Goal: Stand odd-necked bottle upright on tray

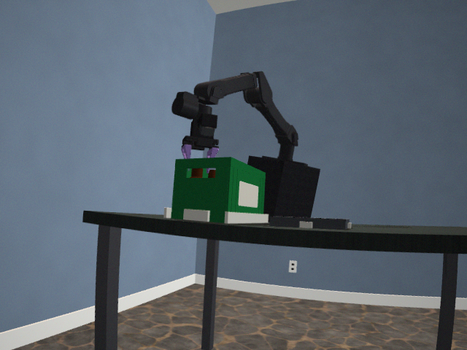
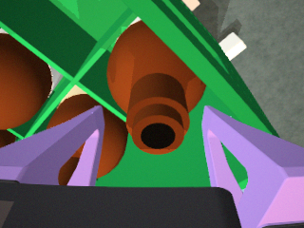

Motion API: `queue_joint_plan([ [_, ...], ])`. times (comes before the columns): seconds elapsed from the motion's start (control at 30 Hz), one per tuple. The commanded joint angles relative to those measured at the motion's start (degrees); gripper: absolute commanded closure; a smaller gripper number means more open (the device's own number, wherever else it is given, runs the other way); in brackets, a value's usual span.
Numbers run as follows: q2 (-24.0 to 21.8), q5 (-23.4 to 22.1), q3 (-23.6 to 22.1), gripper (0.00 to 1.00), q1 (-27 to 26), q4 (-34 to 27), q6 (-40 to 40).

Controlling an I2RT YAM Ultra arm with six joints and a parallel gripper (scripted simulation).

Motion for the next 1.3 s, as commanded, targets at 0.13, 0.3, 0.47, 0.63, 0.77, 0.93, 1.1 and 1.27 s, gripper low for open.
queue_joint_plan([
  [0.13, -0.3, -0.6, -1.1, 0.39, 0.0, 1.5, 0.2],
  [0.3, -0.7, -0.6, -1.0, 0.39, -0.1, 1.4, 0.2],
  [0.47, -2.1, -0.6, 0.0, 0.39, -0.6, 0.1, -0.2],
  [0.63, -2.9, -0.6, 1.4, 0.39, -1.0, -1.3, -0.6],
  [0.77, -4.0, -0.6, 1.9, 0.39, -1.2, -3.0, -0.8],
  [0.93, -5.6, -0.6, 2.9, 0.39, -1.7, -5.5, -1.2],
  [1.1, -6.8, -0.6, 4.5, 0.39, -2.1, -8.4, -1.7],
  [1.27, -5.4, -0.7, 5.9, 0.39, -2.3, -10.1, -1.9],
])
